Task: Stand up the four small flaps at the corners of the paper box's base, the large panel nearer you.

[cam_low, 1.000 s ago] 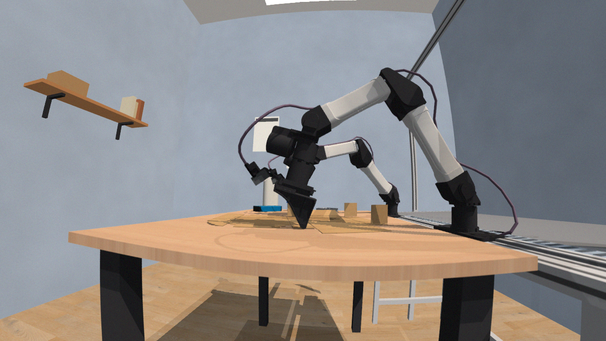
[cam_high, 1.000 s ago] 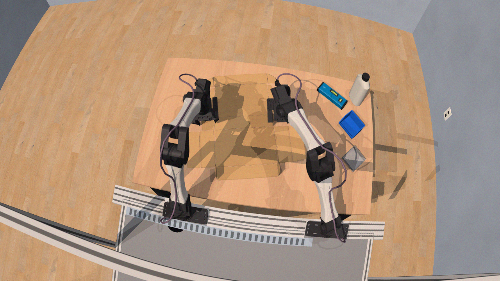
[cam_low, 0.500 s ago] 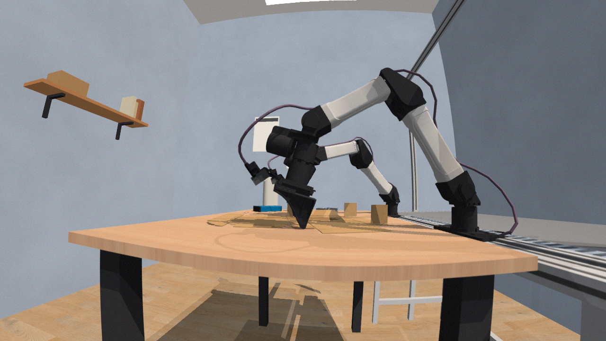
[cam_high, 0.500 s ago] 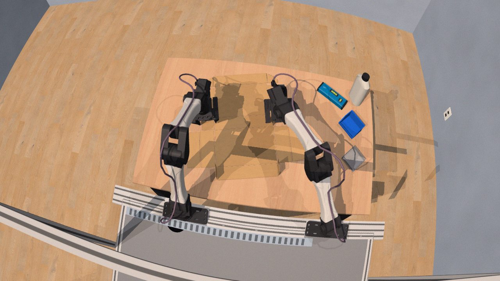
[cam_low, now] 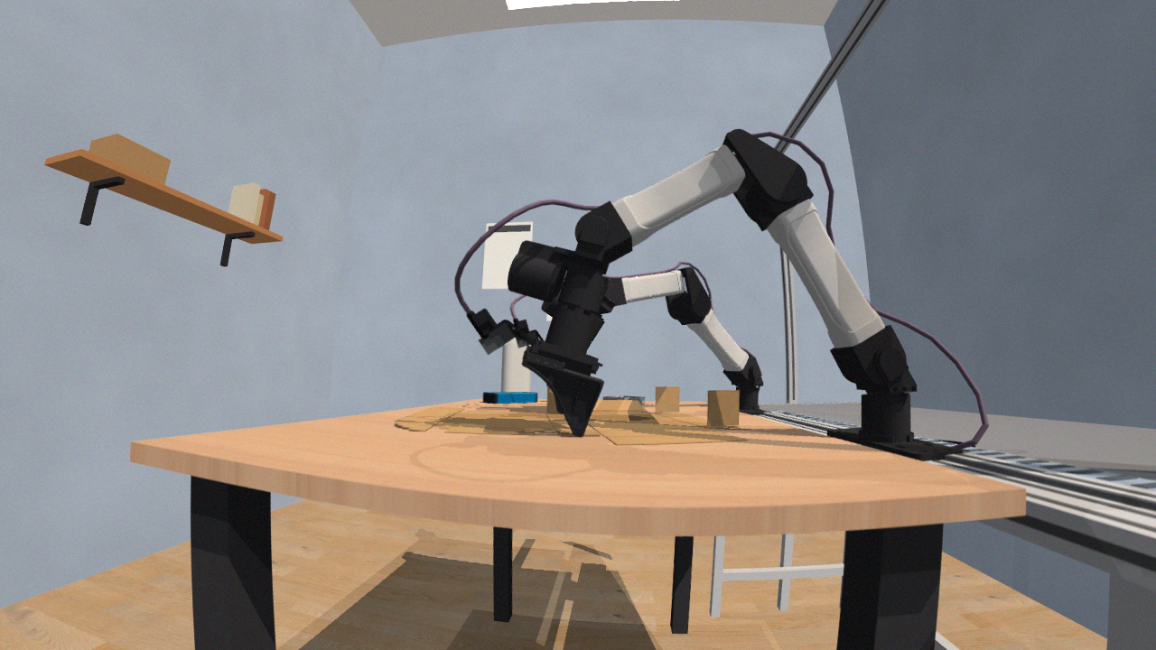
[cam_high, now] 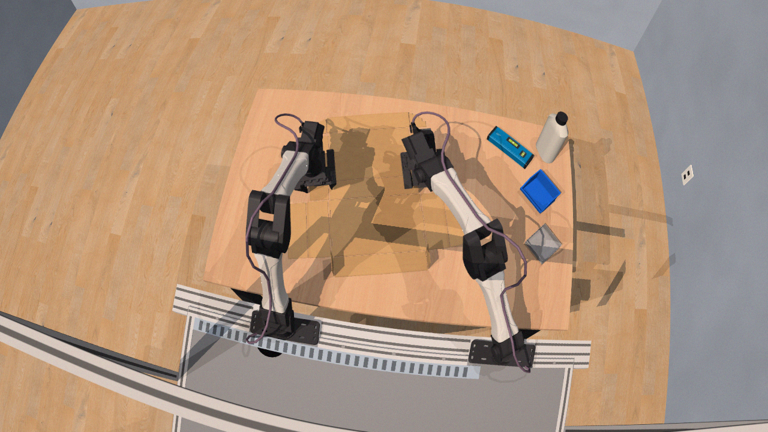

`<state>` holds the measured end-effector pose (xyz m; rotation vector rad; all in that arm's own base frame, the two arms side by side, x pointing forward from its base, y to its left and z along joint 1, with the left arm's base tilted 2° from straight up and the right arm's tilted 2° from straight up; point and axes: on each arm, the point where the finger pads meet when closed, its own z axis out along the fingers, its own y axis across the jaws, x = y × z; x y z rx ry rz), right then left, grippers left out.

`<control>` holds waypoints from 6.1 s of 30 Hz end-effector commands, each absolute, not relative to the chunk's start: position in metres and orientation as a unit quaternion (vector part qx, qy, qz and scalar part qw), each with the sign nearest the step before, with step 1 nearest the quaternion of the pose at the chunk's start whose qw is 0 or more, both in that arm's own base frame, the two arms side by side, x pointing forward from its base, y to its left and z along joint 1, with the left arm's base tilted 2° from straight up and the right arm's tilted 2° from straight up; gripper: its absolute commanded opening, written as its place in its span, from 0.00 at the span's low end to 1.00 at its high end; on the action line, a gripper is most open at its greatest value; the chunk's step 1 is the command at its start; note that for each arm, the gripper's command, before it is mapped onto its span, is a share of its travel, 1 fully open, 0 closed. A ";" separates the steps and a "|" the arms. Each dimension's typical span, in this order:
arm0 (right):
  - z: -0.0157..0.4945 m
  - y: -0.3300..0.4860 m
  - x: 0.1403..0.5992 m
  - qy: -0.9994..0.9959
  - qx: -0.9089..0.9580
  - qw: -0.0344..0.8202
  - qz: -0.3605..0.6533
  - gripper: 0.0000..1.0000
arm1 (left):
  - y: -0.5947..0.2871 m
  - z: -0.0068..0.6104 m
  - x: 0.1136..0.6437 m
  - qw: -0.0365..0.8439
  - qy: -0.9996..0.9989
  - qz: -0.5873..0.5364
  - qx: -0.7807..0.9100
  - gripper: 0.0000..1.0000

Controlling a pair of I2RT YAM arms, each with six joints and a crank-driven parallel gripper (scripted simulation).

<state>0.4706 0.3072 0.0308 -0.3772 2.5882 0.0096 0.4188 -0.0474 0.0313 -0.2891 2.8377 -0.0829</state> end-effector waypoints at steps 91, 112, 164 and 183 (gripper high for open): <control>0.022 0.297 0.474 0.959 -0.136 0.250 -0.012 0.81 | -0.082 0.073 0.427 0.155 0.982 -0.036 -0.099 0.81; 0.022 0.297 0.474 0.959 -0.136 0.250 -0.012 0.81 | -0.101 0.070 0.430 0.136 0.986 -0.023 -0.099 0.81; 0.022 0.297 0.474 0.959 -0.136 0.250 -0.012 0.81 | -0.132 0.045 0.431 0.129 0.986 -0.021 -0.099 0.51; 0.022 0.297 0.474 0.959 -0.136 0.250 -0.012 0.81 | -0.135 0.054 0.447 0.163 0.981 -0.037 -0.099 0.51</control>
